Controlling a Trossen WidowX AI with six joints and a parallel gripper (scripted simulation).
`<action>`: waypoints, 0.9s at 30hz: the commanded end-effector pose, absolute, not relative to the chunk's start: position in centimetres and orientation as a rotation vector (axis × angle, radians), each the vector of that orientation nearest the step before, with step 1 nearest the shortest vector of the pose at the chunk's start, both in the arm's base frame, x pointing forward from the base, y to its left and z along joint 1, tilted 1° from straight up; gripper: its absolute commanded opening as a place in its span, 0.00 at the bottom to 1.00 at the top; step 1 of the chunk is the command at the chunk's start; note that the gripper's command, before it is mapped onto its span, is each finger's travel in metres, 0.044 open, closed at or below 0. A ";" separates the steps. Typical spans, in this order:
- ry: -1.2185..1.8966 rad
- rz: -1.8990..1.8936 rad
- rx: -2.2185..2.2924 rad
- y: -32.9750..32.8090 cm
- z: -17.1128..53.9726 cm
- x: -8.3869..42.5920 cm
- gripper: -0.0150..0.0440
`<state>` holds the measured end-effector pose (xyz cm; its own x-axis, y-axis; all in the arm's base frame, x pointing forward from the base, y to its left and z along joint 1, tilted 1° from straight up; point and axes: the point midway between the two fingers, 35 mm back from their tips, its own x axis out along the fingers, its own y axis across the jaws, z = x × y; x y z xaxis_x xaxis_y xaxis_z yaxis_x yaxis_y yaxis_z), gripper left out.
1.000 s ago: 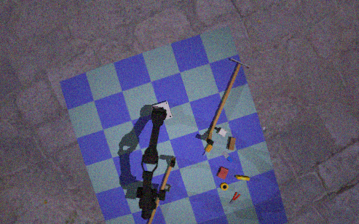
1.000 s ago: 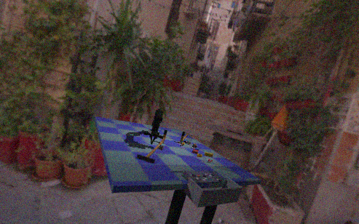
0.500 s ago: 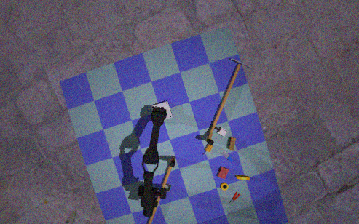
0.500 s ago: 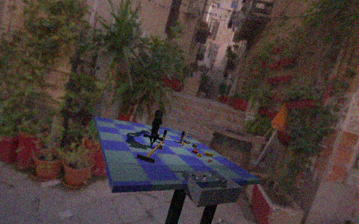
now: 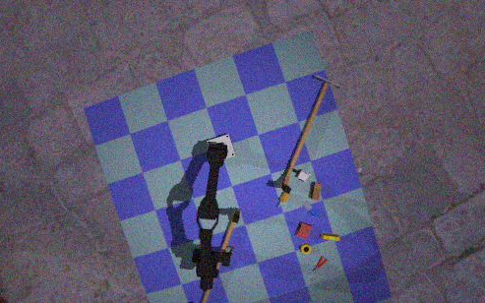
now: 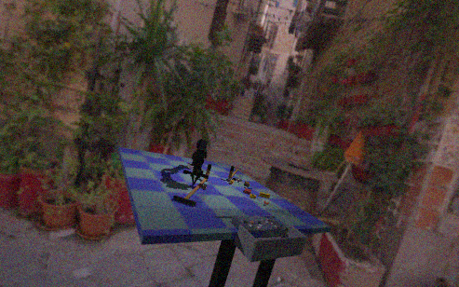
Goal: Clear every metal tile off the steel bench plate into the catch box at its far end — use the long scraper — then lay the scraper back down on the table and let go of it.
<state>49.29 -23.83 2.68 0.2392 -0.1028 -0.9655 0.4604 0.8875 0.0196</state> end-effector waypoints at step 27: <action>1.250 -0.398 0.326 -21.7 2.5 51.3 0.25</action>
<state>50.97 -22.08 2.78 0.2609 -0.1127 -0.9588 0.4628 0.8862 0.0218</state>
